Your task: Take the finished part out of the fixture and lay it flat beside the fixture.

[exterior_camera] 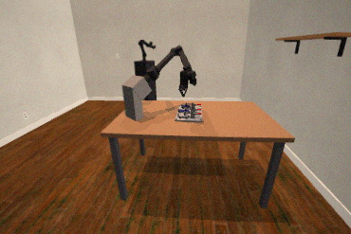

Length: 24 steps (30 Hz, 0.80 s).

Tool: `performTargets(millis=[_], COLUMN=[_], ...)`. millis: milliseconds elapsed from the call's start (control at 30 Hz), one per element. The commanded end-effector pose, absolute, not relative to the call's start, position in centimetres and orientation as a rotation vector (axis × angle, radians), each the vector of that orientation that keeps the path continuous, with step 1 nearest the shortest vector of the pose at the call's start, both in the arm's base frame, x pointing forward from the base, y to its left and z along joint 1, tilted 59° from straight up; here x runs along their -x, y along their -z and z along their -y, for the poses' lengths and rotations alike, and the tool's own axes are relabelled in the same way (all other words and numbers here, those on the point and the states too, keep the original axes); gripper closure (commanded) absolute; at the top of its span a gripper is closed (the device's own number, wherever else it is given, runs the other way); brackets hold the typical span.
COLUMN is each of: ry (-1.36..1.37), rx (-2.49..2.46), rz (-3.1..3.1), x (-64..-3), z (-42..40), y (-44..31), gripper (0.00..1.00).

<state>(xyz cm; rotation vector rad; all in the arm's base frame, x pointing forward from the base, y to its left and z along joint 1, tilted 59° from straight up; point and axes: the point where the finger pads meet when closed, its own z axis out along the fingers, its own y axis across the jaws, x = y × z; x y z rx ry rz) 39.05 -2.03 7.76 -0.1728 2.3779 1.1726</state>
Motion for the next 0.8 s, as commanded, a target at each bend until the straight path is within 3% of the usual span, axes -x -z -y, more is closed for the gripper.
performTargets(millis=[0, 767], ry=[-1.13, -1.148], rx=[0.161, 0.148], rz=[-2.351, -2.362], x=[-40.34, -39.57], z=[3.9, 3.49], y=[-8.6, -7.95], gripper=[0.55, 0.55])
